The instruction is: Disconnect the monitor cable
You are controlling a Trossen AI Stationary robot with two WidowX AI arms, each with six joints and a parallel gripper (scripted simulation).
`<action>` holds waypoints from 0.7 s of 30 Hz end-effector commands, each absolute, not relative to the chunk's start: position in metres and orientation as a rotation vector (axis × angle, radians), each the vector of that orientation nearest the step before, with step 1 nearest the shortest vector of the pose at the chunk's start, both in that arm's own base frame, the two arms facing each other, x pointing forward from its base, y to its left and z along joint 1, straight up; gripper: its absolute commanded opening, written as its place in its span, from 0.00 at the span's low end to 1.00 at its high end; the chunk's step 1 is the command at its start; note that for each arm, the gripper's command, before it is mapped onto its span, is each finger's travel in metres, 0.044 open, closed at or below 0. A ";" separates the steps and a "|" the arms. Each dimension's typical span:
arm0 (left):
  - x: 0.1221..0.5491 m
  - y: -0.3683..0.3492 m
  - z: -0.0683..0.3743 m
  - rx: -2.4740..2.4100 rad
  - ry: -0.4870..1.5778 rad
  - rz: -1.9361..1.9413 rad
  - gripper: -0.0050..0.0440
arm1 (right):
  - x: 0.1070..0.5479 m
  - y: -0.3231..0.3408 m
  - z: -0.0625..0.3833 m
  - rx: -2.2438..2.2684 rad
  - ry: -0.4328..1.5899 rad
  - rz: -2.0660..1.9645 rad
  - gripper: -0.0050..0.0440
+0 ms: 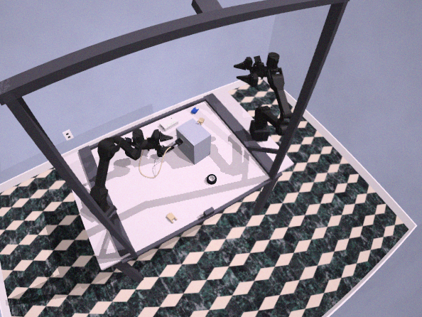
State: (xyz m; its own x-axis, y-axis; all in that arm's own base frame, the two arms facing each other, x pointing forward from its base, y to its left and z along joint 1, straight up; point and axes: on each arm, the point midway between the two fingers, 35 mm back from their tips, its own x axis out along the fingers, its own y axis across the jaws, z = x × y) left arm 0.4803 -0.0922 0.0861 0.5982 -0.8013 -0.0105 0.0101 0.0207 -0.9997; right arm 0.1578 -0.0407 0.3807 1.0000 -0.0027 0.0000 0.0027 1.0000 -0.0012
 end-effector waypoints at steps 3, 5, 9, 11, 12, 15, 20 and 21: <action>0.482 -0.092 0.096 -1.412 0.704 -0.735 1.00 | 0.158 -0.039 0.383 -0.005 -0.001 0.000 1.00; 0.484 -0.092 0.098 -1.380 0.695 -0.721 1.00 | 0.158 -0.039 0.383 -0.005 -0.001 0.000 1.00; 0.487 -0.092 0.101 -1.286 0.676 -0.685 1.00 | 0.158 -0.039 0.383 -0.005 -0.001 0.000 1.00; 0.488 -0.092 0.102 -1.242 0.670 -0.670 1.00 | 0.158 -0.039 0.383 -0.005 -0.001 0.000 1.00; 0.489 -0.092 0.104 -1.186 0.662 -0.655 1.00 | 0.158 -0.039 0.383 -0.005 -0.001 0.000 1.00; 0.490 -0.092 0.112 -1.046 0.631 -0.640 1.00 | 0.158 -0.039 0.383 -0.005 -0.001 0.000 1.00; 0.485 -0.094 0.109 -0.912 0.668 -0.600 1.00 | 0.158 -0.039 0.383 -0.005 -0.001 0.000 1.00; 0.484 -0.095 0.109 -0.885 0.677 -0.594 1.00 | 0.158 -0.039 0.383 -0.005 -0.001 0.000 1.00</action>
